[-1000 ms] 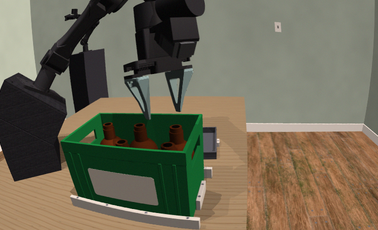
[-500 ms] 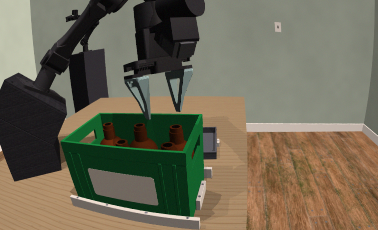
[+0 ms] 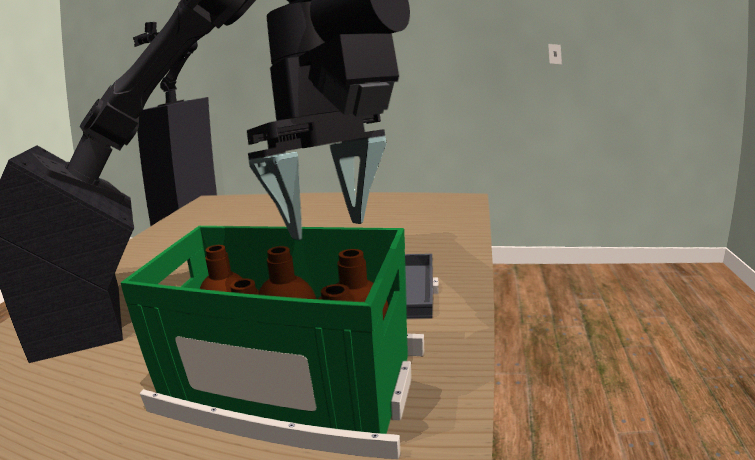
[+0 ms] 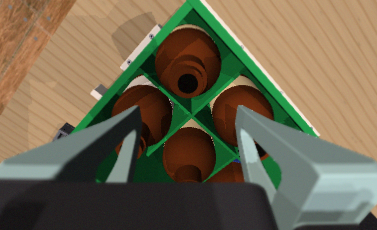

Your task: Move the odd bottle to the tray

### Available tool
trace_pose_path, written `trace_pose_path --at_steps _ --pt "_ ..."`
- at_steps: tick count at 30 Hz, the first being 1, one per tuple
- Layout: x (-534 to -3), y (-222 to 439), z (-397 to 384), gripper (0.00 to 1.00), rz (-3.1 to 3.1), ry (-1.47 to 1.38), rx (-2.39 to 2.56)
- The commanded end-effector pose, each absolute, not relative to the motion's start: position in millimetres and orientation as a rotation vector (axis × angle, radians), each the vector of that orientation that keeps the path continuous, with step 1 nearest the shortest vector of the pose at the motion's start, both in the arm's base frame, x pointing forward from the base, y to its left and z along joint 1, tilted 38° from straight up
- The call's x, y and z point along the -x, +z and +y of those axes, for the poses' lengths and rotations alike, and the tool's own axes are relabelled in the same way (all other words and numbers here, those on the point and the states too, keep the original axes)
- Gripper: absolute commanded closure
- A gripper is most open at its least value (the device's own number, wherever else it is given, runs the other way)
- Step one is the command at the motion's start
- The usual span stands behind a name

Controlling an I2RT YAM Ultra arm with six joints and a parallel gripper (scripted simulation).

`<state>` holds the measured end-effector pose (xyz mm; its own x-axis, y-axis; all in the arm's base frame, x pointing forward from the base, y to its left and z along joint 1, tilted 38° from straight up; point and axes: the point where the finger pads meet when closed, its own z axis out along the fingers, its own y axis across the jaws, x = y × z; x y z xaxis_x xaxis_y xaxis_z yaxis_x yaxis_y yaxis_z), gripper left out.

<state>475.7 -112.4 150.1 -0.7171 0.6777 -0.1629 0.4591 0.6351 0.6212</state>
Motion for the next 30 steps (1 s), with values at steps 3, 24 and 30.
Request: trace_pose_path --at_steps 3,24,30 --pt "-474.8 157.1 -115.2 0.39 2.450 0.765 -0.903" --pt "-484.9 122.7 -104.6 0.39 2.476 0.776 -0.928" --pt "-491.6 126.7 -103.7 0.39 2.456 0.769 -0.912"
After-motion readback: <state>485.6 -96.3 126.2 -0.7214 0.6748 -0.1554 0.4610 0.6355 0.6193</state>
